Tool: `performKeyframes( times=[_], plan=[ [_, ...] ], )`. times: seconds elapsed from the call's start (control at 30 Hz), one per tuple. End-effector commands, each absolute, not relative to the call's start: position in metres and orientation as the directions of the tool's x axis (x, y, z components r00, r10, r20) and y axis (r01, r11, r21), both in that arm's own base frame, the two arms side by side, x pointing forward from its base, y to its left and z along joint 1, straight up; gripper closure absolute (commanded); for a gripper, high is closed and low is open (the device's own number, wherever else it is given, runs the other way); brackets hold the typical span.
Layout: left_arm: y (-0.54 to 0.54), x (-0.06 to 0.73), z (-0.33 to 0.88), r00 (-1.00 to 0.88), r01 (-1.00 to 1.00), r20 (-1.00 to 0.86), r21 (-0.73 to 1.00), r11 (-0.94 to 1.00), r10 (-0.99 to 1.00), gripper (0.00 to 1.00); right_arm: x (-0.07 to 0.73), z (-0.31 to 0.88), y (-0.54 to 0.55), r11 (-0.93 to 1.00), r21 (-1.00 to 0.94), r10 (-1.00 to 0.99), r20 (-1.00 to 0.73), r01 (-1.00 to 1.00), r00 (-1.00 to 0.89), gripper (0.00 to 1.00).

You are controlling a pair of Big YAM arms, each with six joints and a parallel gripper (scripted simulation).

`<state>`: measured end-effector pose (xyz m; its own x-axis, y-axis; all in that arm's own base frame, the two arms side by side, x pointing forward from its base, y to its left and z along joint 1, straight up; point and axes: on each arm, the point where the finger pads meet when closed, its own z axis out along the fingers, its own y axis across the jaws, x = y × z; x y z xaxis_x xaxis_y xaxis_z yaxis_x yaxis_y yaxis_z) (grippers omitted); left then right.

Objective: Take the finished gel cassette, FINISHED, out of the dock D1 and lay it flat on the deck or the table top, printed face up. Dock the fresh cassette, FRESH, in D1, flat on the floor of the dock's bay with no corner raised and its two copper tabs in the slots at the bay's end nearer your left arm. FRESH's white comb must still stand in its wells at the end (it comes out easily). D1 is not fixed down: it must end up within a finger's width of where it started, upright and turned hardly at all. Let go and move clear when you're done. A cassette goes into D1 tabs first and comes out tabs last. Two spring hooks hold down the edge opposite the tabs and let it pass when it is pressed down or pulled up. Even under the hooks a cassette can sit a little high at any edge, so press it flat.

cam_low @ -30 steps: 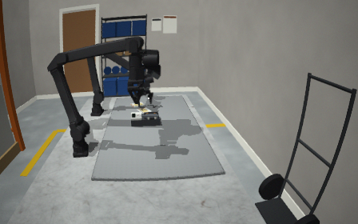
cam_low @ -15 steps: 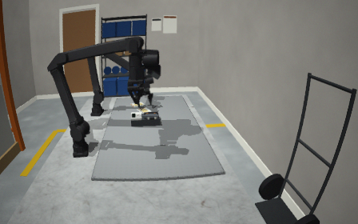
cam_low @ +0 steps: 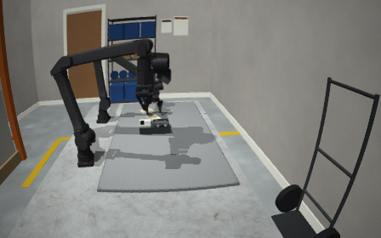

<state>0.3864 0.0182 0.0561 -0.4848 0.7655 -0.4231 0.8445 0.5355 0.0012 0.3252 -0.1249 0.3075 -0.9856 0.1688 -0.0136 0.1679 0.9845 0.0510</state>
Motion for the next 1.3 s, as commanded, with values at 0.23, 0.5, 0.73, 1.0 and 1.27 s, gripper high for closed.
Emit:
performKeyframes(
  times=[0.23, 0.5, 0.73, 1.0, 1.27],
  plan=[
    [0.014, 0.386, 0.040, -0.484, 0.848, -0.420, -0.009, 0.530, 0.768, 0.02, 0.335, 0.326, -0.129, 0.986, 0.049, 0.162, -0.032, 0.161, -0.986, 0.00],
    [0.014, 0.386, 0.040, -0.484, 0.848, -0.420, -0.009, 0.530, 0.768, 0.02, 0.335, 0.326, -0.129, 0.986, 0.049, 0.162, -0.032, 0.161, -0.986, 0.00],
    [0.012, 0.385, 0.034, -0.485, 0.848, -0.420, -0.011, 0.530, 0.767, 0.02, 0.335, 0.326, -0.129, 0.986, 0.049, 0.162, -0.032, 0.161, -0.986, 0.00],
    [0.011, 0.385, 0.032, -0.485, 0.848, -0.420, -0.011, 0.530, 0.767, 0.02, 0.335, 0.326, -0.129, 0.986, 0.049, 0.162, -0.032, 0.161, -0.986, 0.00],
    [0.011, 0.385, 0.028, -0.489, 0.846, -0.419, -0.013, 0.533, 0.765, 0.02, 0.335, 0.326, -0.129, 0.986, 0.049, 0.162, -0.032, 0.161, -0.986, 0.00]
  ],
)
